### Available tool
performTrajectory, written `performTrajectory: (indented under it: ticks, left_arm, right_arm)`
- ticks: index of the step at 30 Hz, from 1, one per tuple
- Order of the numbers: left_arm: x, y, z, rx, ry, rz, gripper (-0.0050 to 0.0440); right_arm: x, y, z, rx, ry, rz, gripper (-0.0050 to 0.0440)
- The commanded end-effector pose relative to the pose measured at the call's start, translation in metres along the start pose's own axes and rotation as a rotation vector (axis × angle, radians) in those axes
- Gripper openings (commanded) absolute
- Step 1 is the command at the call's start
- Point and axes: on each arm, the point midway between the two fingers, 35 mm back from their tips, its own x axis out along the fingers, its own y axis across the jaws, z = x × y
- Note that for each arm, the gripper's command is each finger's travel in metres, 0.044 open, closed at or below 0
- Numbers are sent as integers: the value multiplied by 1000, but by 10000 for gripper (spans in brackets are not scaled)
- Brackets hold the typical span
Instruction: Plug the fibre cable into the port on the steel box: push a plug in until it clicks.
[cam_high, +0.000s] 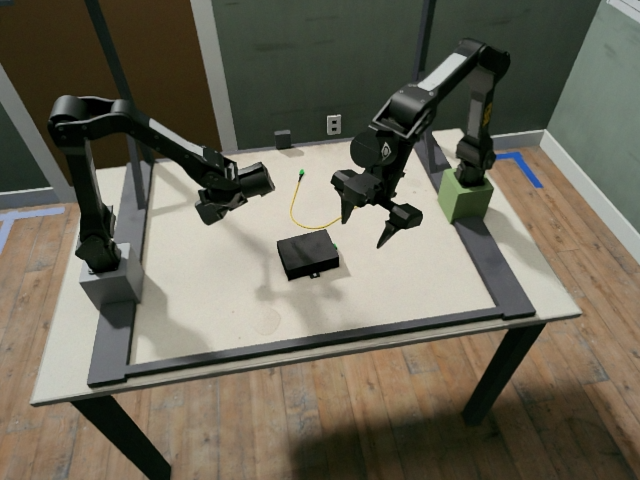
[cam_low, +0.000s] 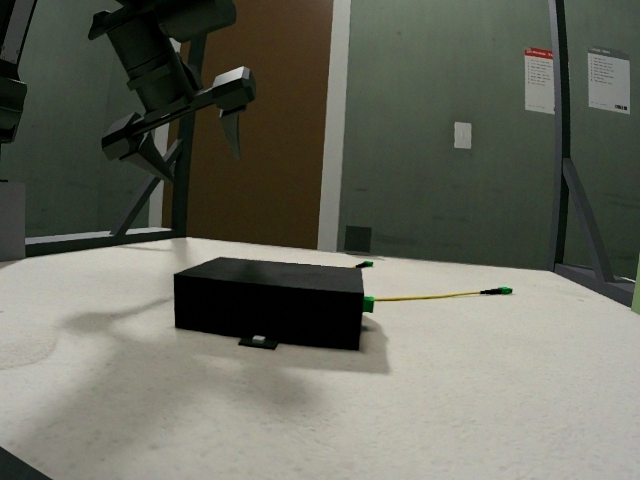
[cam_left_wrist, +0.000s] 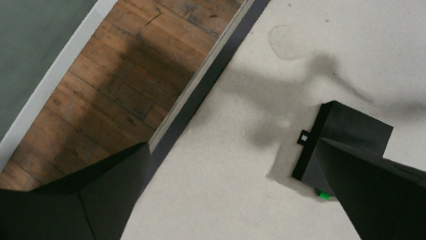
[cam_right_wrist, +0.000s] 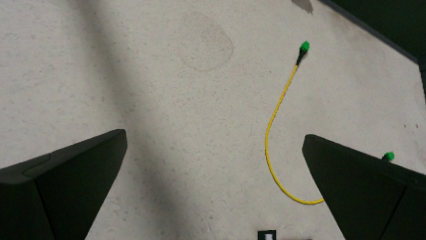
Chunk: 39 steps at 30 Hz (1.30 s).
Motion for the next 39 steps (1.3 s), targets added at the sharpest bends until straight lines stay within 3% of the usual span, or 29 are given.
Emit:
performTrajectory:
  ticks: [1,19,26,32,34,39]
  left_arm:
    - [-11,0,6,0,-32,1,440]
    - [-11,0,6,0,-32,1,440]
    - [2,-28,-4,-111,-34,-56,440]
    - [23,-65,-21,-276,-14,-131,440]
    - [23,-65,-21,-276,-14,-131,440]
    - [33,-84,-33,-362,5,-168,440]
  right_arm:
    - [-5,-7,3,-18,3,-21,440]
    - [-5,-7,3,-18,3,-21,440]
    - [16,-2,-12,90,83,-64,440]
    - [39,26,-28,319,197,-78,440]
    - [39,26,-28,319,197,-78,440]
    - [47,26,-35,440,238,-169,440]
